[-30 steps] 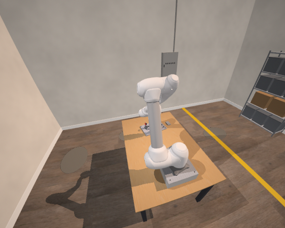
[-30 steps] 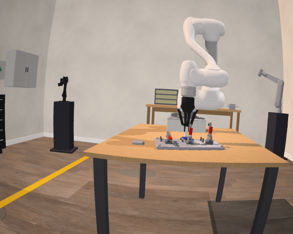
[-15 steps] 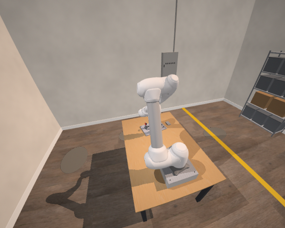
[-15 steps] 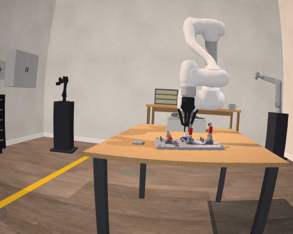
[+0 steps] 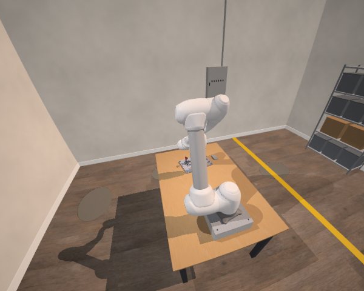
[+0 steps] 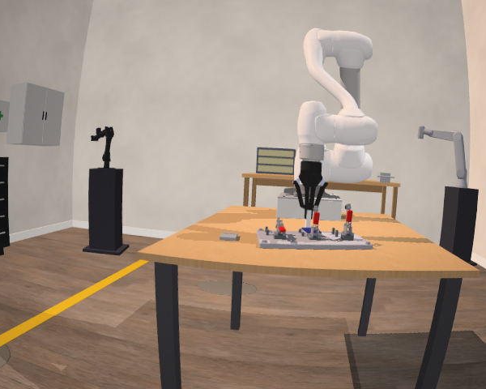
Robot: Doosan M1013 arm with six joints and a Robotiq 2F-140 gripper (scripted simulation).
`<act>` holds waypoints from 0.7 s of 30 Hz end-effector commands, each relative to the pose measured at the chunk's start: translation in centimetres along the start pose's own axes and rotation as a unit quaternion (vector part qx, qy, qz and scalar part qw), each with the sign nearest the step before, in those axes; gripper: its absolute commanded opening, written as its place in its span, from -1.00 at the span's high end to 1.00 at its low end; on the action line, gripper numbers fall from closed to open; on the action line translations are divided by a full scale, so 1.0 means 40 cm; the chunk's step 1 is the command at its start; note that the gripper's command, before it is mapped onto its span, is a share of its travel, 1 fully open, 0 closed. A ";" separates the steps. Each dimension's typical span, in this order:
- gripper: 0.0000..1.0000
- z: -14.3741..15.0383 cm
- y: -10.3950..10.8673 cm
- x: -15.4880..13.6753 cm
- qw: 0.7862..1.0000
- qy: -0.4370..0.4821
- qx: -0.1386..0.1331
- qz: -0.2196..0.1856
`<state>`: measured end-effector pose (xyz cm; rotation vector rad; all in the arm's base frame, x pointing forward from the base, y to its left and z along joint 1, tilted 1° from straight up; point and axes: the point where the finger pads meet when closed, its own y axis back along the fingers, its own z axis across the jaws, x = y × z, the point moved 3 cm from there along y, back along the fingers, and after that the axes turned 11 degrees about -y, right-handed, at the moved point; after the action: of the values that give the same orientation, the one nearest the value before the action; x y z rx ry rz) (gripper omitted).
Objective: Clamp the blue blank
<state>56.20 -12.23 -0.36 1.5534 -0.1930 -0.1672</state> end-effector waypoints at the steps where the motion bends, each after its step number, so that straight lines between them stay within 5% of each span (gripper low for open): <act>1: 1.00 0.001 0.000 -0.006 1.000 0.000 0.000 0.000; 21: 1.00 0.001 0.100 -0.006 1.000 0.000 0.000 0.000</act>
<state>55.90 -12.18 3.62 1.5534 -0.1931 -0.1672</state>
